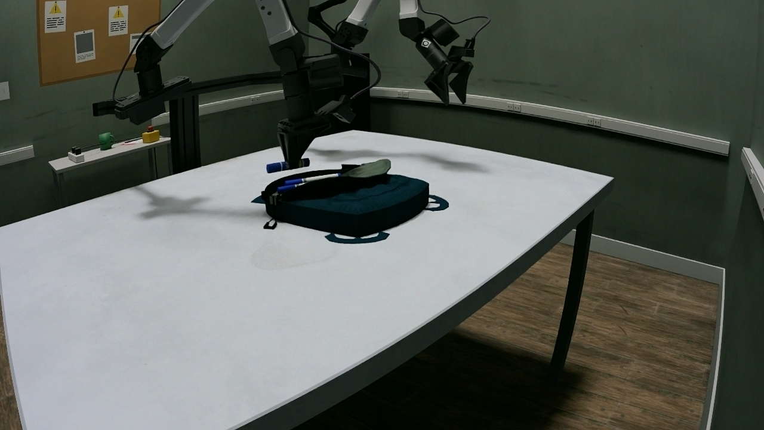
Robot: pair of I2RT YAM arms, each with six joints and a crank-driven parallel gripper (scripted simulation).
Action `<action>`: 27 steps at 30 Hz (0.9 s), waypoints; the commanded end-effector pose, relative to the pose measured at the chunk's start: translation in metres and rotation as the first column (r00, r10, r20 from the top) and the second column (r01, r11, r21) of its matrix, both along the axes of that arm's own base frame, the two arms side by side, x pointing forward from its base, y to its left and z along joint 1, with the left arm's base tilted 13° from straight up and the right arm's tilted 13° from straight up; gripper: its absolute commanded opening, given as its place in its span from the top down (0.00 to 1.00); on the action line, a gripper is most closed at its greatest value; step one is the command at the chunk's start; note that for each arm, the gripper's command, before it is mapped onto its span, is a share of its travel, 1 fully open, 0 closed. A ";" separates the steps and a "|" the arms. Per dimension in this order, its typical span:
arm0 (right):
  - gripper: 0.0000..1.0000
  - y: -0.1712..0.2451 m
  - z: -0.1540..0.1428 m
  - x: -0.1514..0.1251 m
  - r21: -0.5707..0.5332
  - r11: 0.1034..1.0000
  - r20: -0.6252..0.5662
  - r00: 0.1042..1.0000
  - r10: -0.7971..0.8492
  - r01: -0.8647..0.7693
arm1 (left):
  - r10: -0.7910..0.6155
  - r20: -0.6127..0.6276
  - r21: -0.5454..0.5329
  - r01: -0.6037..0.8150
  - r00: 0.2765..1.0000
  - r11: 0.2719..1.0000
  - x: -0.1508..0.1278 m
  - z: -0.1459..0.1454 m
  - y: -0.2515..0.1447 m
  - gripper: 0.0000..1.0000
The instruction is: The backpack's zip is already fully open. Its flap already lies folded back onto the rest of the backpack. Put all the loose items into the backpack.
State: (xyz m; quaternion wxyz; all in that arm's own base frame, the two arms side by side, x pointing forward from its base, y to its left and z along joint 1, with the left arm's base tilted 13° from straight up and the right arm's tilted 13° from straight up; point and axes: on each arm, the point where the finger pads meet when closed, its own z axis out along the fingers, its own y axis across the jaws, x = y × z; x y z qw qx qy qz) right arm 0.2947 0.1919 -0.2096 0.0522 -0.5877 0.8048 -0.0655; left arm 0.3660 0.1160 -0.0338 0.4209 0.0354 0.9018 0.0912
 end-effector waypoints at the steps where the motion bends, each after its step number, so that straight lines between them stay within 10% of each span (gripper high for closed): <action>1: 0.86 0.003 -0.011 0.009 0.022 1.000 0.014 1.000 0.007 -0.007 | -0.005 0.014 0.002 0.005 1.000 1.000 0.004 0.004 -0.001 0.10; 27: 0.86 0.003 -0.028 0.014 0.022 1.000 0.014 1.000 0.007 -0.007 | -0.005 0.014 0.002 0.005 1.000 1.000 0.004 0.004 -0.001 0.10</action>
